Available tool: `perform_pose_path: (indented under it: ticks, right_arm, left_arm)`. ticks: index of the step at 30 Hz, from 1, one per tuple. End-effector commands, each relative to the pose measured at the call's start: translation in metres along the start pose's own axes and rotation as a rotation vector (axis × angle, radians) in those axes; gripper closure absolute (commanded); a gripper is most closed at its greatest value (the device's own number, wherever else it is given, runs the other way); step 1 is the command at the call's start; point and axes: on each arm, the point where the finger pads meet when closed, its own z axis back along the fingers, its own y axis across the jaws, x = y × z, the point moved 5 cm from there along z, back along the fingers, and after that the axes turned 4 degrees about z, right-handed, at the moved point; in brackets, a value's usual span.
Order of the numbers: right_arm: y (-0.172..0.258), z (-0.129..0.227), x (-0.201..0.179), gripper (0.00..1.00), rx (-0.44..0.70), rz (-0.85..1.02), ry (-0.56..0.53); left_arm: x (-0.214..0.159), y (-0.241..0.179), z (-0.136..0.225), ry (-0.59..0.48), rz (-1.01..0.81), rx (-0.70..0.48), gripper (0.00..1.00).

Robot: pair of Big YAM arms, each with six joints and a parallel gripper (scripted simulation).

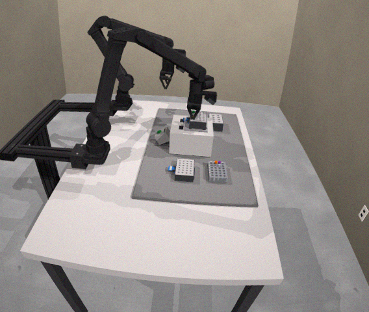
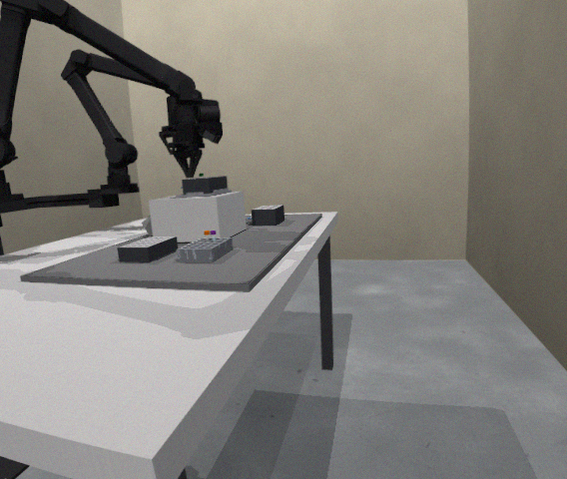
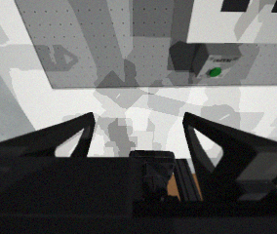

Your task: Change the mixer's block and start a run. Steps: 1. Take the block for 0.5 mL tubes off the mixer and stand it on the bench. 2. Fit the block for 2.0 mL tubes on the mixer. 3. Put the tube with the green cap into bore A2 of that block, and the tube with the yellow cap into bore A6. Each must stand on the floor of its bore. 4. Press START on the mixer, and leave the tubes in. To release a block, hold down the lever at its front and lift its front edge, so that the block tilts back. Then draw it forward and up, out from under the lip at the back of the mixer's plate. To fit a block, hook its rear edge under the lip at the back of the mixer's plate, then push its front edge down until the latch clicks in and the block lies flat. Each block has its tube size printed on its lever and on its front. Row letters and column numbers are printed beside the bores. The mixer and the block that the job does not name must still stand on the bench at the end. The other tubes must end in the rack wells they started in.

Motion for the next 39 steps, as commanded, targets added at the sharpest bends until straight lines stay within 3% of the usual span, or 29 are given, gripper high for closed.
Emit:
perform_pose_path:
  ticks: [1, 5, 6, 22, 33, 34, 39]
  right_arm:
    - [0.003, -0.019, 0.001, 0.91, -0.009, 0.014, 0.013]
    - [0.003, -0.019, 0.001, 0.91, -0.008, 0.014, 0.013]
    - [0.003, -0.019, 0.001, 0.64, -0.008, 0.014, 0.013]
    - [0.003, -0.019, 0.001, 0.64, -0.008, 0.014, 0.013]
    - [0.003, -0.019, 0.001, 0.64, -0.008, 0.014, 0.013]
    - [0.009, 0.002, 0.007, 0.64, -0.034, 0.007, 0.002]
    - [0.01, 0.009, 0.008, 0.64, -0.023, -0.004, -0.003]
  left_arm:
    - [0.014, 0.001, 0.017, -0.049, 0.01, -0.002, 0.0]
    - [0.012, 0.001, 0.014, -0.041, 0.01, -0.002, 0.0]
    - [0.01, 0.001, 0.012, -0.037, 0.01, -0.002, 0.0]
    - [0.0, 0.0, 0.001, -0.005, 0.01, -0.003, 0.0]
    - [0.014, 0.001, 0.016, -0.048, 0.01, -0.001, 0.0]
    - [0.015, 0.001, 0.018, -0.052, 0.01, 0.0, 0.0]
    - [0.018, 0.002, 0.021, -0.061, 0.011, 0.0, 0.0]
